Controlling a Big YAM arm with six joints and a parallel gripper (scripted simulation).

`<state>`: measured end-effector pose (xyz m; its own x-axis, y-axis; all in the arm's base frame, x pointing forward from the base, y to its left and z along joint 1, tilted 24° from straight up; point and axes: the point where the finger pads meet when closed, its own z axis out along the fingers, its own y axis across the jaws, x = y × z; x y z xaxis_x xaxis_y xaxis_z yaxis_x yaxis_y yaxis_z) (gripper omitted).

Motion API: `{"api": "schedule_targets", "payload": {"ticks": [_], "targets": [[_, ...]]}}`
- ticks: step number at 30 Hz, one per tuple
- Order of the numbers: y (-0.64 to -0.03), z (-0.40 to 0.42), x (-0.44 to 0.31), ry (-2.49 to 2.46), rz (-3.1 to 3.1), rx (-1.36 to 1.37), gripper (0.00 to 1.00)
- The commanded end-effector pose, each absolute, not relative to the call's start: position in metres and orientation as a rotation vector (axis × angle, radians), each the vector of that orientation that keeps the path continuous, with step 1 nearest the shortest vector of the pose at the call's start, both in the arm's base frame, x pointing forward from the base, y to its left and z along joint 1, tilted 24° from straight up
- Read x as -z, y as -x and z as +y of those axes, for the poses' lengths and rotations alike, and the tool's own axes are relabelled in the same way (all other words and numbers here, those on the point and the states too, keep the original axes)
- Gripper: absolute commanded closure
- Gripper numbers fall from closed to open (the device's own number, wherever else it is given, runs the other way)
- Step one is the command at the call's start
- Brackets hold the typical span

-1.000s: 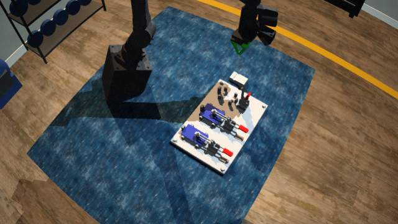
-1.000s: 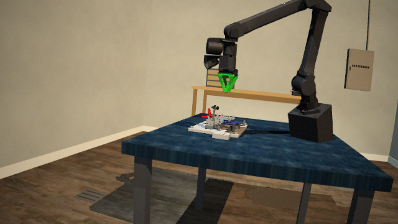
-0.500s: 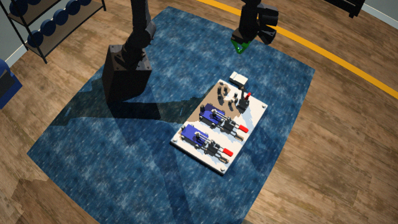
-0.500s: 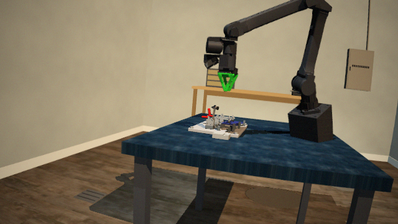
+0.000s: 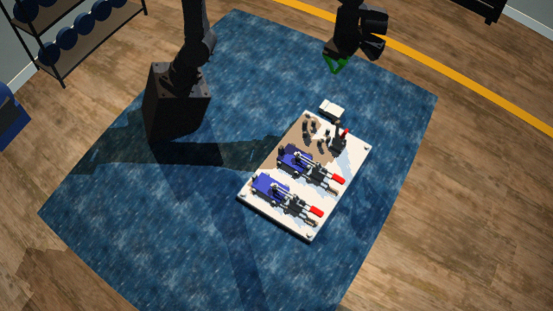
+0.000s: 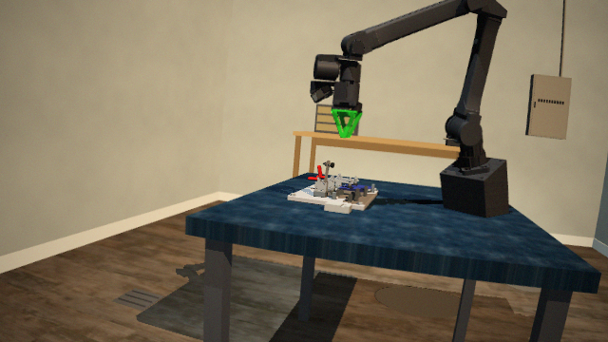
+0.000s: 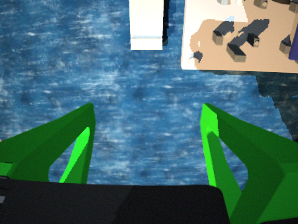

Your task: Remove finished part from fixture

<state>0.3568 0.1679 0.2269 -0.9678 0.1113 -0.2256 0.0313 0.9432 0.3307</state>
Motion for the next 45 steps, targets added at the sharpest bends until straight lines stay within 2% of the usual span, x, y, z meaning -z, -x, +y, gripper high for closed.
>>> {"api": "schedule_targets", "payload": {"ticks": [1,45], "targets": [[-0.3711,0.1710,-0.2672,-0.078,2.776,-0.512,0.36],[-0.3774,0.1778,-0.2629,-0.064,2.776,-0.515,0.36]]}}
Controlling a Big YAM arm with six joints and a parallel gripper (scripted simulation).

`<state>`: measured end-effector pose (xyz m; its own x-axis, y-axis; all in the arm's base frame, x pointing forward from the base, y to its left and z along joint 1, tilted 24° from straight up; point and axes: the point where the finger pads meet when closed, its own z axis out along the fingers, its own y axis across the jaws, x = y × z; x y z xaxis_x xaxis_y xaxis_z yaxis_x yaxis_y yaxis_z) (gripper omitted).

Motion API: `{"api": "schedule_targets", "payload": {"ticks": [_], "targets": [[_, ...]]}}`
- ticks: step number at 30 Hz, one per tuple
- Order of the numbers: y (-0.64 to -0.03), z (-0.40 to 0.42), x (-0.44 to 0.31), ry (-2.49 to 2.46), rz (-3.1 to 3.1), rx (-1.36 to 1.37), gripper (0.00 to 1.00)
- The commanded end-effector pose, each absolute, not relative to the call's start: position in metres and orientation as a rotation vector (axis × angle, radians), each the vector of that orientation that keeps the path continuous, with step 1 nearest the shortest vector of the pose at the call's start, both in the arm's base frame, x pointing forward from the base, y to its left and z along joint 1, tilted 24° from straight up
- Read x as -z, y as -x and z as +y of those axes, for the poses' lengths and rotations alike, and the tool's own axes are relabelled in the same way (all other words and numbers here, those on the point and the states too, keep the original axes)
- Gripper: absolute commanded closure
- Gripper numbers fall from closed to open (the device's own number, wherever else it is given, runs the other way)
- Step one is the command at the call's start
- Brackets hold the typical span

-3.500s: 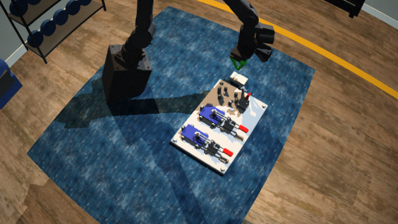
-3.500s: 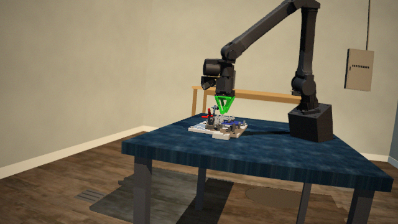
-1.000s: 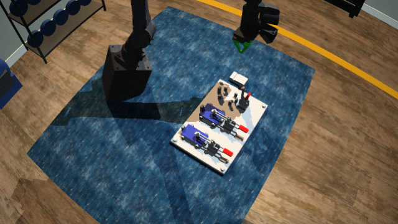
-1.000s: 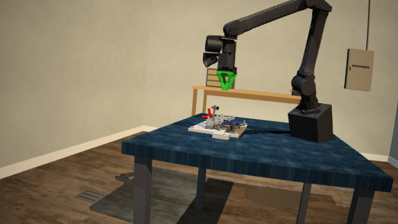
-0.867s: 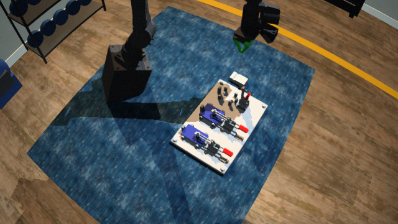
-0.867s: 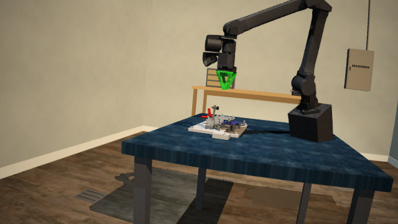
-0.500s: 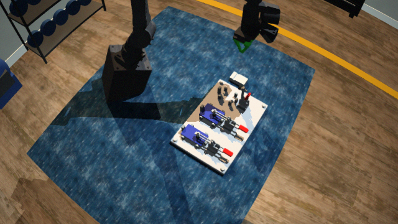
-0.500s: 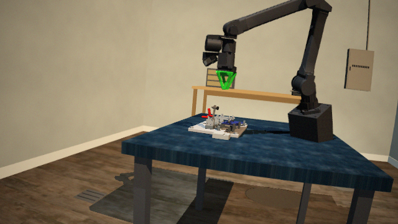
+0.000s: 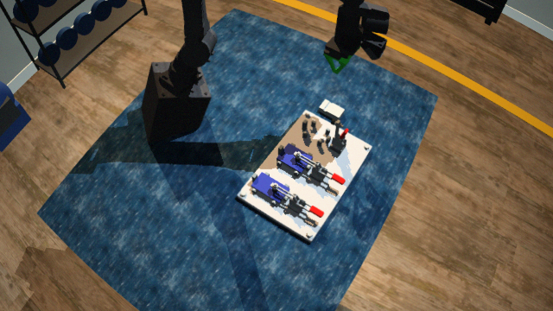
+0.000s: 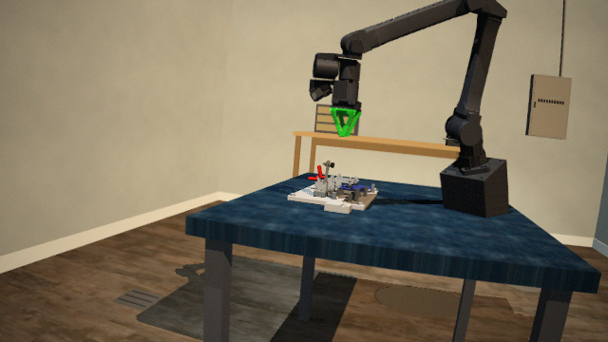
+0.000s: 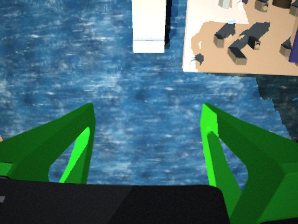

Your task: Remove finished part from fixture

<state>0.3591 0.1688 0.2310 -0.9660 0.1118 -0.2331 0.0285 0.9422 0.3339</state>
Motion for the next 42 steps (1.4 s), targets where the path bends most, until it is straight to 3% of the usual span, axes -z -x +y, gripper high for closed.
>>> {"api": "schedule_targets", "payload": {"ticks": [1,42], "targets": [[-0.3776,0.1780,-0.2627,-0.064,2.776,-0.515,0.36],[-0.3790,0.1811,-0.2574,-0.059,2.782,-0.514,0.36]]}}
